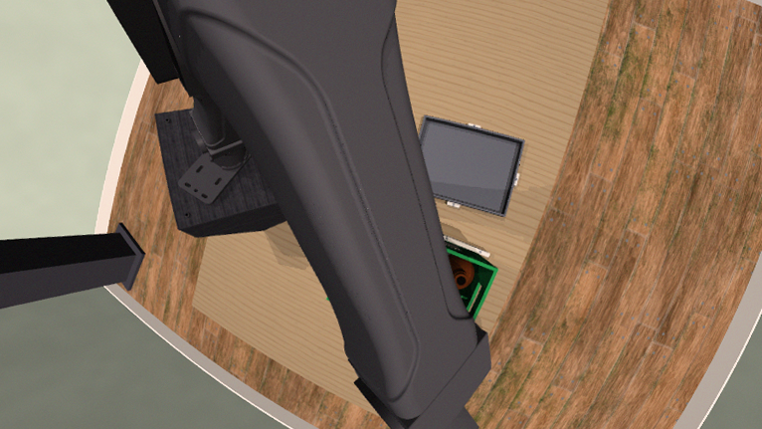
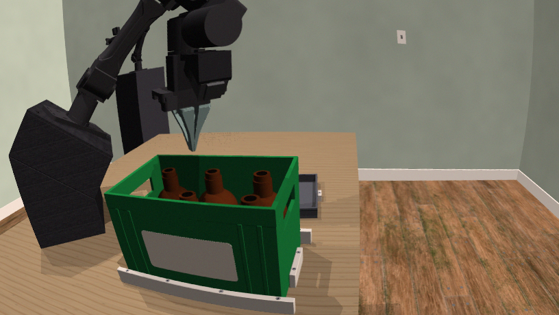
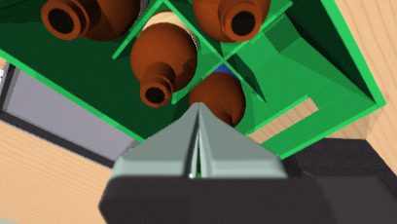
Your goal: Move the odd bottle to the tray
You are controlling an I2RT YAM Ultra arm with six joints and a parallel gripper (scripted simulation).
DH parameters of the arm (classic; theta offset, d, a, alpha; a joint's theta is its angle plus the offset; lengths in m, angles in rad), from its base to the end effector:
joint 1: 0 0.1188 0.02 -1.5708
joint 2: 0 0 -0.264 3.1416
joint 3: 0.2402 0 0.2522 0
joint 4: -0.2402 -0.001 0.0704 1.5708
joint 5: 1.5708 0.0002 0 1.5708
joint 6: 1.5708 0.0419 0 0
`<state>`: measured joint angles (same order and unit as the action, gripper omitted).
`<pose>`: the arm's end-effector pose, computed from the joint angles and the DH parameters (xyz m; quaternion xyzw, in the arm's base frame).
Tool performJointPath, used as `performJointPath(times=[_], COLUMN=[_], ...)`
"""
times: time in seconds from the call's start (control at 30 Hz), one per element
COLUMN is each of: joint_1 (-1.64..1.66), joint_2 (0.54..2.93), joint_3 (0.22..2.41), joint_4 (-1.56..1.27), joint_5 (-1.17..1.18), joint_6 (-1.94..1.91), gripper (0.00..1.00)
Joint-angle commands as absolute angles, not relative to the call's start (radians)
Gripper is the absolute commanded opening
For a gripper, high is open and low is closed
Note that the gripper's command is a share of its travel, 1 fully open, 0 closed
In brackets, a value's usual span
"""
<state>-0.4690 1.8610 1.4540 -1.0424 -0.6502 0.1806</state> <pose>0.3300 -0.1377 0.2269 0.2835 0.9026 0.3072 0.1027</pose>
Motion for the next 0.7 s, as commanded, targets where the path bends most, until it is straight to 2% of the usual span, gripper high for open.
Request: performJointPath(times=[0.0,0.47,0.5,0.67], joint_1=[-0.432,-0.39,-0.41,-0.41], joint_2=[1.757,1.694,1.71,1.711], joint_3=[1.417,1.377,1.416,1.417], joint_4=[-1.019,-1.002,-1.002,-1.005], joint_5=[-0.644,-0.631,-0.63,-0.631], joint_6=[0.269,0.328,0.328,0.328], gripper=[0.0,0.0,0.61,0.61])
